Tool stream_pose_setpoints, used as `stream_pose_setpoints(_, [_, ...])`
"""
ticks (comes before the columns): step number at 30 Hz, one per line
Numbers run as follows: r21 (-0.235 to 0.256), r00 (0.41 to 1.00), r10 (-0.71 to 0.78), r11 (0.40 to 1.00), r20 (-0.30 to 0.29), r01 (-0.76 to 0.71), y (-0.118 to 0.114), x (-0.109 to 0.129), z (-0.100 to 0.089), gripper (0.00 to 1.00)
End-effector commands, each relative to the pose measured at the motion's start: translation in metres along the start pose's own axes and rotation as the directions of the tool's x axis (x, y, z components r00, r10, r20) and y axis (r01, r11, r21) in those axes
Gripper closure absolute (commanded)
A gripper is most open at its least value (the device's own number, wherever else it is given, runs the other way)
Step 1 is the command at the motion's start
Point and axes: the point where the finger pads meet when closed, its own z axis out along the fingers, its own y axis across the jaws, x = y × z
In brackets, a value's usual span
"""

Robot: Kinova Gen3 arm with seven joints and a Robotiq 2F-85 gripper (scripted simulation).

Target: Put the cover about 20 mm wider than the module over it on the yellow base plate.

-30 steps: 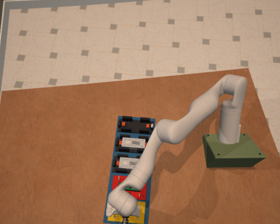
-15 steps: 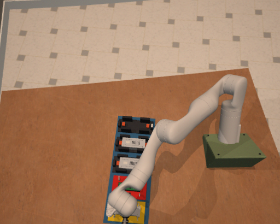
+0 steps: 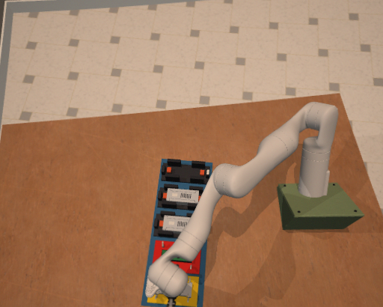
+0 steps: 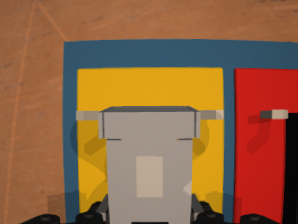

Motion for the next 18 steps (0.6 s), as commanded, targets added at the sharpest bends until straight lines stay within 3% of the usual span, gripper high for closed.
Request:
stream_pose_setpoints(1, [0.002, 1.000, 0.000, 1.000, -0.002, 0.000, -0.0005, 0.0007, -0.0012, 1.00])
stream_pose_setpoints(18, [0.002, 1.000, 0.000, 1.000, -0.002, 0.000, -0.0005, 0.0007, 0.0038, 1.00])
